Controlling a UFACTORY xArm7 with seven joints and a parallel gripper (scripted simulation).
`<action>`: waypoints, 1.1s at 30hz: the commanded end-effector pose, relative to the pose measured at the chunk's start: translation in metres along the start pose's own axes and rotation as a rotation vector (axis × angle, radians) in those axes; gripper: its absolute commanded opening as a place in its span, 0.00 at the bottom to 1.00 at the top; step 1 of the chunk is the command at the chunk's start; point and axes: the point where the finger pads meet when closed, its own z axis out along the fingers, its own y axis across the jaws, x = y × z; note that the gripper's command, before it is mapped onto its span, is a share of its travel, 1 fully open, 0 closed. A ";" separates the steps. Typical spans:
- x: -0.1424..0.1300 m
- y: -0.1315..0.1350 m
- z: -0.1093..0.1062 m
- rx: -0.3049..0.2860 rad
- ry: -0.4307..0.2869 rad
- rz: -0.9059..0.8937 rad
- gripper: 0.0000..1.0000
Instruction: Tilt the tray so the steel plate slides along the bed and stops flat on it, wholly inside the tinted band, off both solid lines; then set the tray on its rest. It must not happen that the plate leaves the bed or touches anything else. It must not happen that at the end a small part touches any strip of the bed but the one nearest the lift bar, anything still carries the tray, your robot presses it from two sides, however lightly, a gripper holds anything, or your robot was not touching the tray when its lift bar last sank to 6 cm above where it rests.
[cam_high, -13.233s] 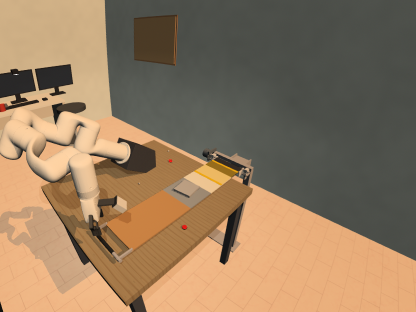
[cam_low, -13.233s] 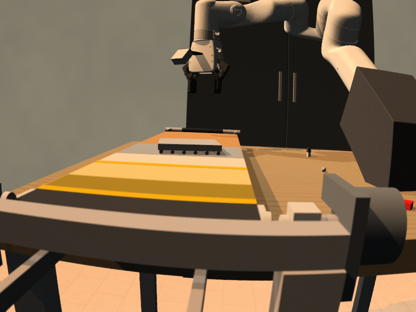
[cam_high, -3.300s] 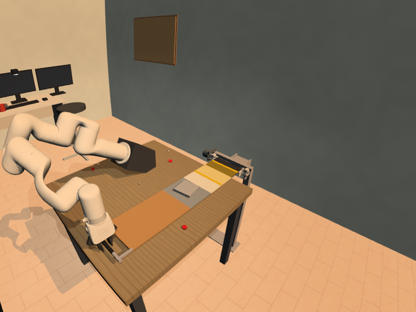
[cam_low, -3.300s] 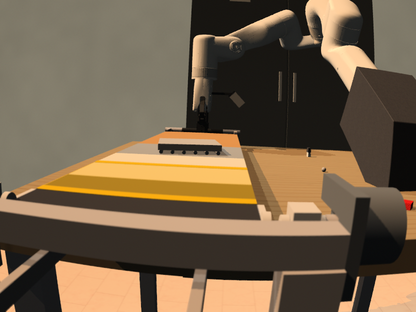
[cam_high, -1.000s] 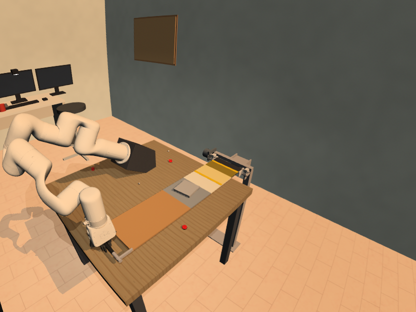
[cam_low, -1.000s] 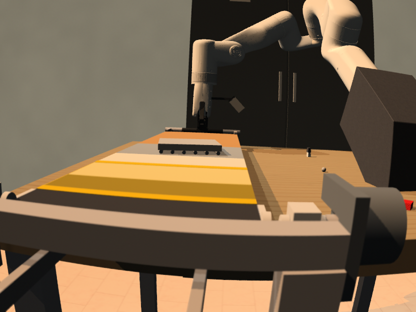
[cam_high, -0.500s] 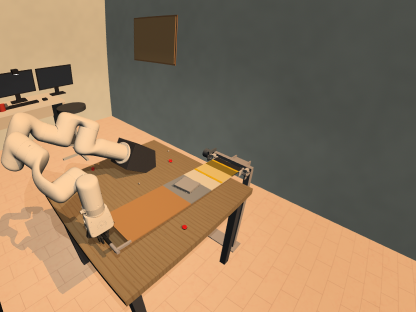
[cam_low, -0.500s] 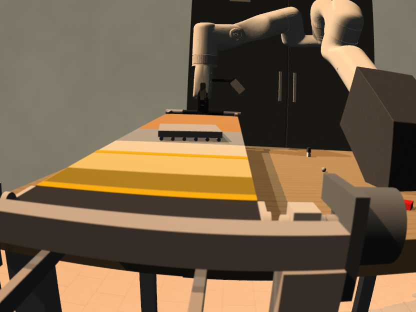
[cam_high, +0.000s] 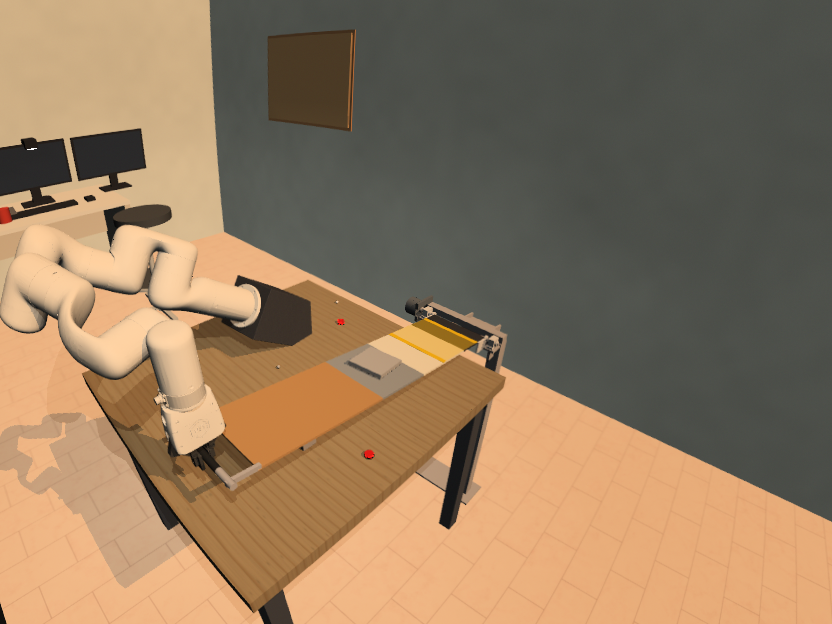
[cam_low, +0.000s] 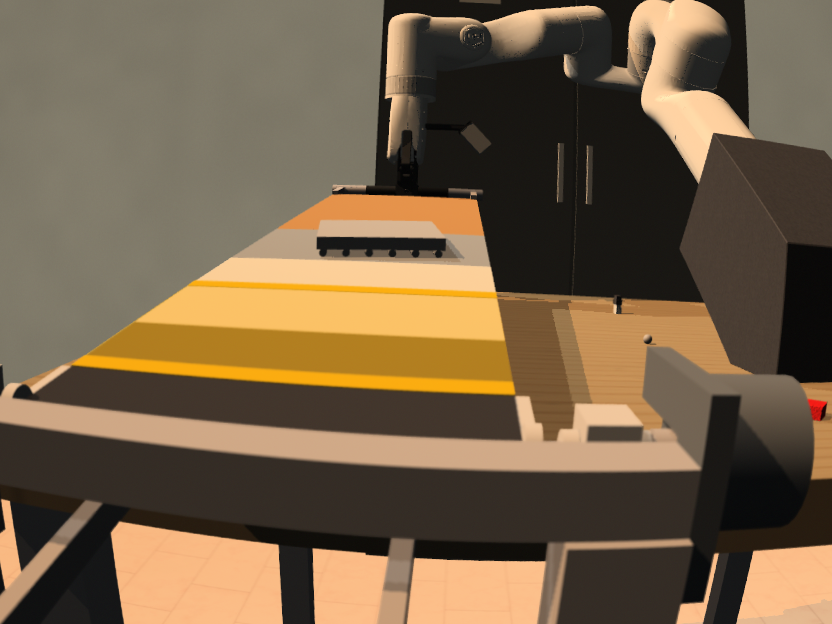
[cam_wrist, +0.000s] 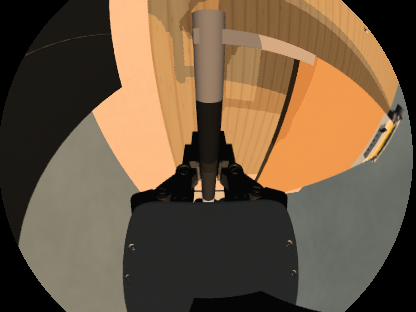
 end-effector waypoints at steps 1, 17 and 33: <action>-0.001 0.001 -0.011 0.000 -0.005 0.000 0.00; -0.001 0.001 -0.011 0.000 -0.005 0.000 0.00; -0.001 0.000 -0.001 0.000 -0.005 0.000 0.00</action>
